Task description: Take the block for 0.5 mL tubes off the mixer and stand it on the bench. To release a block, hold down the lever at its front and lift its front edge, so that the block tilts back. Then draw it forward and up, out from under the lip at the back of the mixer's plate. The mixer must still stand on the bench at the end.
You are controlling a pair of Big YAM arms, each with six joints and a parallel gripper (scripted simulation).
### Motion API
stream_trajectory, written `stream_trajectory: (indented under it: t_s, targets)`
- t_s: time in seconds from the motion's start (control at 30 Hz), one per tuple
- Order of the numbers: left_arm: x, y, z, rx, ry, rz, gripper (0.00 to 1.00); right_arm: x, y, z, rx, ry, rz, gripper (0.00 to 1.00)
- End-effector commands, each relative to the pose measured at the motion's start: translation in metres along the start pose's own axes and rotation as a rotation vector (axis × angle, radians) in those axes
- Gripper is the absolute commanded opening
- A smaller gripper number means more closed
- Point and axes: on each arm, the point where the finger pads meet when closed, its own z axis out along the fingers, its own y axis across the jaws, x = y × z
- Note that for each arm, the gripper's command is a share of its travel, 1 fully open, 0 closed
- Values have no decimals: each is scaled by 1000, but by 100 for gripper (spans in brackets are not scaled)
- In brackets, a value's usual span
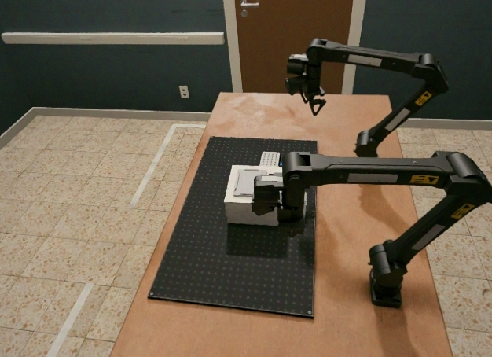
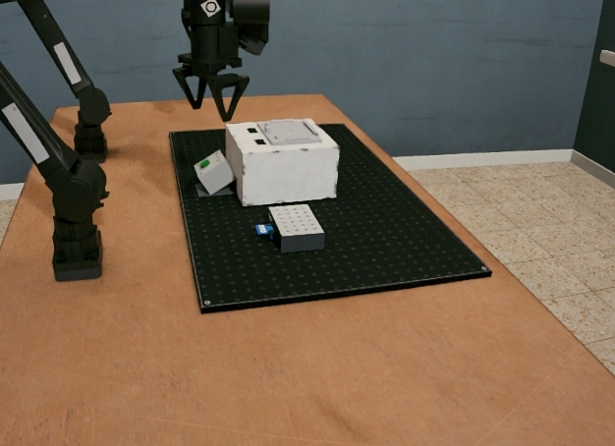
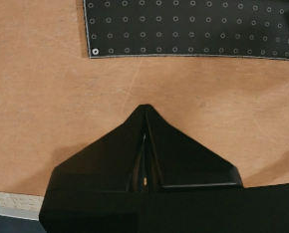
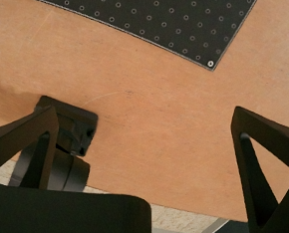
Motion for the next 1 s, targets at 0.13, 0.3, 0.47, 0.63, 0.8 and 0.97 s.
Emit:
stream_trajectory:
  t_s: [0.13, 0.3, 0.47, 0.63, 0.8, 0.97]
  targets:
    - [-3, 4, -14, -6, -33, -8, 0, -17, -7, -6, 16, -15, 173, 100]
    - [1, 3, -6, -3, -14, -9, 0, -18, -15, -12, 26, -31, 296, 100]
    - [3, 3, -3, -2, -5, -9, 0, -21, -14, -12, 25, -35, 347, 100]
    - [4, 3, -3, -2, -4, -9, 0, -22, -13, -12, 24, -34, 343, 100]
    - [4, 3, -3, -2, -4, -9, 0, -22, -13, -12, 24, -34, 343, 100]
    - [4, 3, -3, -2, -4, -9, 0, -22, -13, -12, 24, -34, 343, 100]
